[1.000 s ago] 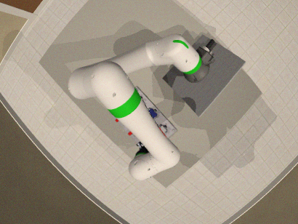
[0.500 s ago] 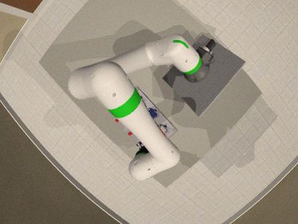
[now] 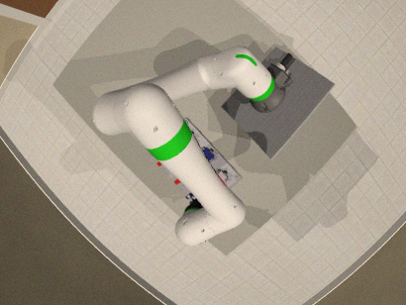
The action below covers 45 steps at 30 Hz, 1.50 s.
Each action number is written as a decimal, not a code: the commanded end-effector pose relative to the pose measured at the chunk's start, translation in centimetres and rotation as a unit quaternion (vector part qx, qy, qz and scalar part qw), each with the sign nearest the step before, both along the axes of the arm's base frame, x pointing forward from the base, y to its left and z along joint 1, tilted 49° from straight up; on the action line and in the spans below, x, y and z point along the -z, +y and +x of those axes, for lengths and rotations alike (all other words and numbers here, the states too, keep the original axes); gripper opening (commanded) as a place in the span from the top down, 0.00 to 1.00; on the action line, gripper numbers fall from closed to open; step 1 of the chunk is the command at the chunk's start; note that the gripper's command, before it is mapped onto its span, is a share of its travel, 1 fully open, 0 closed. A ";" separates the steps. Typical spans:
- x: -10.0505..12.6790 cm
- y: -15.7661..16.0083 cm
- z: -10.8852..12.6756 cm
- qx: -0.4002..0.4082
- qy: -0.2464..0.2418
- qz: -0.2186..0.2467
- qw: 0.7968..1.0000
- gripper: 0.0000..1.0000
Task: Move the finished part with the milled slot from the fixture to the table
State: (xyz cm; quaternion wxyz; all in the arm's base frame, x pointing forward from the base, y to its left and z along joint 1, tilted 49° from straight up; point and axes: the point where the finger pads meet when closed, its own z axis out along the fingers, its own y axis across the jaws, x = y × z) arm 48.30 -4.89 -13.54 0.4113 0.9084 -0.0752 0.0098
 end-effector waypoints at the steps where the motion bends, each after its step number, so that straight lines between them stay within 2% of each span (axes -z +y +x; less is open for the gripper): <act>1: 0.0 0.0 0.0 0.000 0.000 0.000 1.000 0.89; 45: 0.1 0.1 -0.4 0.000 0.000 0.000 1.000 0.89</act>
